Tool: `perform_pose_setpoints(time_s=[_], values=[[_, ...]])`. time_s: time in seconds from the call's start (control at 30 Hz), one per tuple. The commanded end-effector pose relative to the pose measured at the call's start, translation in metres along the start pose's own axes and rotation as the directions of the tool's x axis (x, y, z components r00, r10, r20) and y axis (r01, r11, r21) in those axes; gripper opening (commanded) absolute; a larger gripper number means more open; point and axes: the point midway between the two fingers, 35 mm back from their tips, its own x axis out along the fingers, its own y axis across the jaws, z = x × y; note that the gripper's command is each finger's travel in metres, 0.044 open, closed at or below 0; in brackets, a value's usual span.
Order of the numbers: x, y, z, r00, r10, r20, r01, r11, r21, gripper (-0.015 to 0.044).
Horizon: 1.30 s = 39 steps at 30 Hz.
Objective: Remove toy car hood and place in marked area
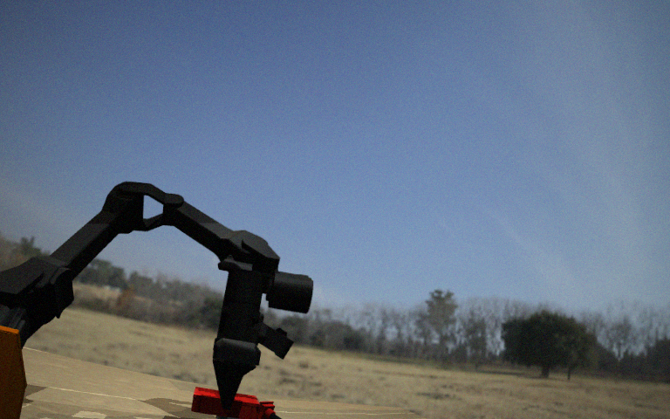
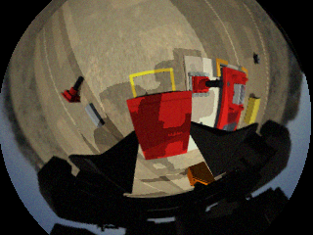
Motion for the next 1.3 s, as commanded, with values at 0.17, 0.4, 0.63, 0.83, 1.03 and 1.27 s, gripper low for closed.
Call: perform_pose_setpoints(time_s=[0.17,0.4,0.63,0.83,1.03,1.27], values=[[0.008,0.000,-0.002,1.000,0.004,-0.005,-0.004,1.000,0.007,0.0000],[0.014,0.000,-0.003,1.000,0.005,-0.005,-0.005,1.000,0.007,0.0000],[0.019,0.001,-0.003,1.000,0.006,-0.005,-0.006,1.000,0.007,0.0000],[0.023,0.001,-0.004,1.000,0.007,-0.005,-0.007,1.000,0.007,0.0000],[0.027,0.001,-0.004,1.000,0.007,-0.006,-0.007,1.000,0.006,0.0000],[0.029,0.001,-0.004,1.000,0.007,-0.006,-0.007,1.000,0.006,0.0000]])
